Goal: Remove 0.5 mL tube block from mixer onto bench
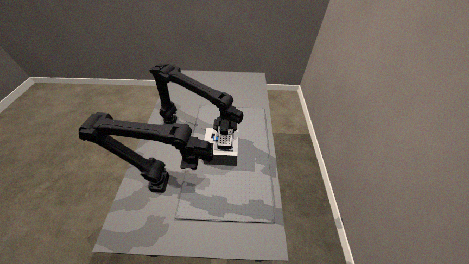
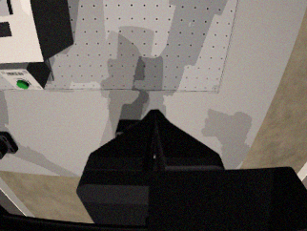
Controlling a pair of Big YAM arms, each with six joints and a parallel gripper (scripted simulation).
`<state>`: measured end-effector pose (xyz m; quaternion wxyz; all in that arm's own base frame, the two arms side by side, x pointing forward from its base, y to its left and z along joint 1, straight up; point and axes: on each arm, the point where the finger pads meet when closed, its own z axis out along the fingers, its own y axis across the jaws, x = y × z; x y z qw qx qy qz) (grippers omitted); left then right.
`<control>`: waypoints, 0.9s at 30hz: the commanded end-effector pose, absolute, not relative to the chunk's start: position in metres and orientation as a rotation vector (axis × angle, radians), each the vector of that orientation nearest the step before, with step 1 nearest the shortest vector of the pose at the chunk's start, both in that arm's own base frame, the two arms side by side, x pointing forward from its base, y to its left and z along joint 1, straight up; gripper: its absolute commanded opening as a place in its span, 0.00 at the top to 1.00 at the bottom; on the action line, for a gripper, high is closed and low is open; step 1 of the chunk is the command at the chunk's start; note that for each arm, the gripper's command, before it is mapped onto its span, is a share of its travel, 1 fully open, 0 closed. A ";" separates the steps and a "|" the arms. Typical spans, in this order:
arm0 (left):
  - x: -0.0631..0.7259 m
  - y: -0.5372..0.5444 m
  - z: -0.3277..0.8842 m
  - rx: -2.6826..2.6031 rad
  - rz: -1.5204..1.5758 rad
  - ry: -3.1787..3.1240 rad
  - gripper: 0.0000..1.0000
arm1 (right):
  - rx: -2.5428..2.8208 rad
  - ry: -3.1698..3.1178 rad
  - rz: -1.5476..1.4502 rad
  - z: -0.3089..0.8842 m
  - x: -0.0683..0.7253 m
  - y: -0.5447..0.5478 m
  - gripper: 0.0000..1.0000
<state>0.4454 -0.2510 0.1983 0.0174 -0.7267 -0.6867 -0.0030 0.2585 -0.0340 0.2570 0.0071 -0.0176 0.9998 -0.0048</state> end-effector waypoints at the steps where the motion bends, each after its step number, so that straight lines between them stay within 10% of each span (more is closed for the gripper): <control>1: 0.458 -0.252 0.210 -2.258 -0.026 -2.169 0.00 | -0.060 3.088 -0.025 0.272 0.271 -0.037 1.00; 27: 0.458 -0.254 0.212 -2.265 -0.028 -2.169 0.00 | -0.060 3.087 -0.024 0.272 0.271 -0.037 1.00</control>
